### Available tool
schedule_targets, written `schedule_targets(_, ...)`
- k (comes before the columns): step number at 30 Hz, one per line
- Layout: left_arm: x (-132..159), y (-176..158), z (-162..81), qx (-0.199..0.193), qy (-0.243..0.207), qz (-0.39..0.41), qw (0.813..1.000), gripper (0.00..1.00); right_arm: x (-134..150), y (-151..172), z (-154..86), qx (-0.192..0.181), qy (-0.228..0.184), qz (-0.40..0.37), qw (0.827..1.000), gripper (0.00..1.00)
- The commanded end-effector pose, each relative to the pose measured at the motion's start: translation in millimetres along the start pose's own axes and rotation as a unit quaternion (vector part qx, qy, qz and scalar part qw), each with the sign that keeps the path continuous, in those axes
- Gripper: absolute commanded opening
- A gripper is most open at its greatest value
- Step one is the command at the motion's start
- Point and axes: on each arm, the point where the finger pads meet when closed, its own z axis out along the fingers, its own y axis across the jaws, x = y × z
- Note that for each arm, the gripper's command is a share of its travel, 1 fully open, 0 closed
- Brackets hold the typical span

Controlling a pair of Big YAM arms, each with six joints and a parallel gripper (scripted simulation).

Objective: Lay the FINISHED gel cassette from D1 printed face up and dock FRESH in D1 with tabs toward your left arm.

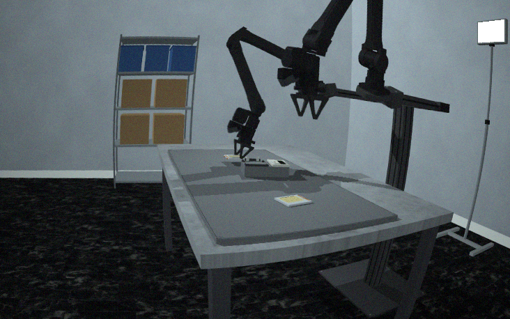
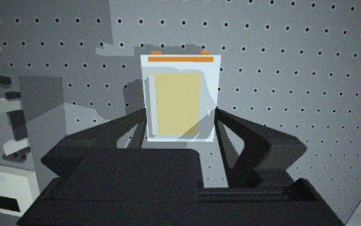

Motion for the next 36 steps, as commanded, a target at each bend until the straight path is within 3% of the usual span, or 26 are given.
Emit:
schedule_targets(1,-2,-3,-8,-0.001,-0.005,0.002,1.0,1.0,1,3,-9,-0.003,0.004,0.001,1.0,0.0)
schedule_targets(36,-2,-3,-8,-0.001,-0.005,0.002,1.0,1.0,-11,3,-44,-0.003,0.004,0.001,1.0,0.0)
